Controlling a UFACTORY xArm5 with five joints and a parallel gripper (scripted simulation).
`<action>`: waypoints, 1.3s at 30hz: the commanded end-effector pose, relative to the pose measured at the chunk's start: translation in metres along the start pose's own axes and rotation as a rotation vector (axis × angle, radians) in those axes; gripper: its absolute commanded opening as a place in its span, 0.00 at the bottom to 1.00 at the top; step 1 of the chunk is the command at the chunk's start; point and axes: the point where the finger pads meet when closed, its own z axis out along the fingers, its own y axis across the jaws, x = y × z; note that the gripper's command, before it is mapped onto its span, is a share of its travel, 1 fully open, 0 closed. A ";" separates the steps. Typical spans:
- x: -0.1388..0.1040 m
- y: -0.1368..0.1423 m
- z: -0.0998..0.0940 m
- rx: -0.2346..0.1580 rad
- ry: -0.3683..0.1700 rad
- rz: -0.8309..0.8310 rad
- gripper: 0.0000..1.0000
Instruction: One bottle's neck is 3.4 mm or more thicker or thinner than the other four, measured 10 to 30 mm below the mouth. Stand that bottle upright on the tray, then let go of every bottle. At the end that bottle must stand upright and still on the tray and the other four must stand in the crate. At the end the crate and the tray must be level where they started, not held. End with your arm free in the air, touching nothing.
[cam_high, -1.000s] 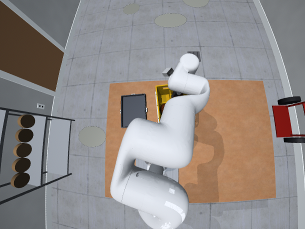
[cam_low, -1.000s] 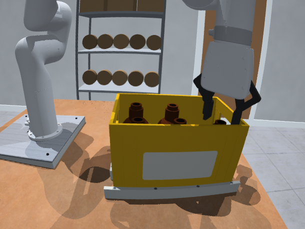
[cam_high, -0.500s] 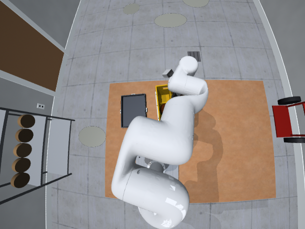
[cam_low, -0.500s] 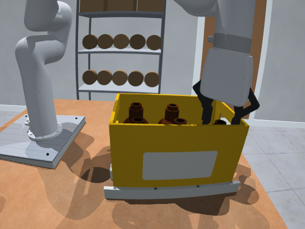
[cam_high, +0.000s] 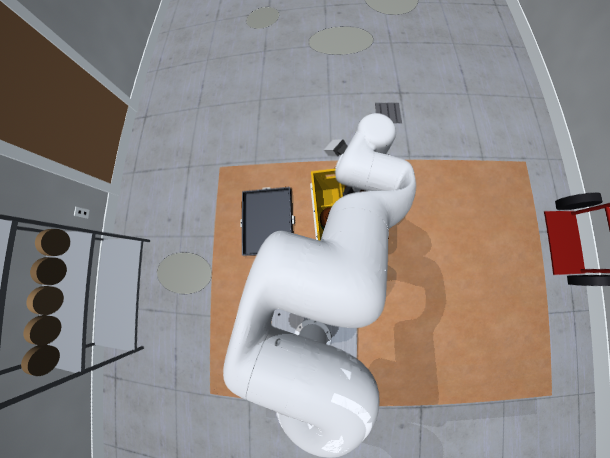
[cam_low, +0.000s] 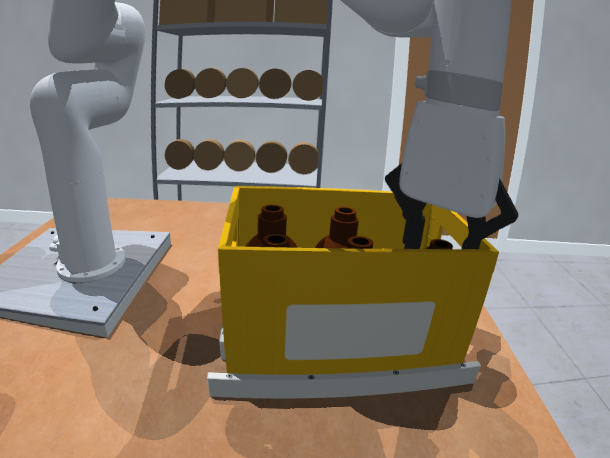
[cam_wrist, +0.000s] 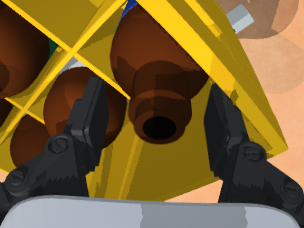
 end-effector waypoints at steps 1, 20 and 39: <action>0.000 0.001 -0.002 -0.004 0.002 0.000 0.65; 0.000 0.001 -0.002 -0.004 0.002 0.000 0.00; 0.000 0.001 -0.002 -0.004 0.002 0.000 0.00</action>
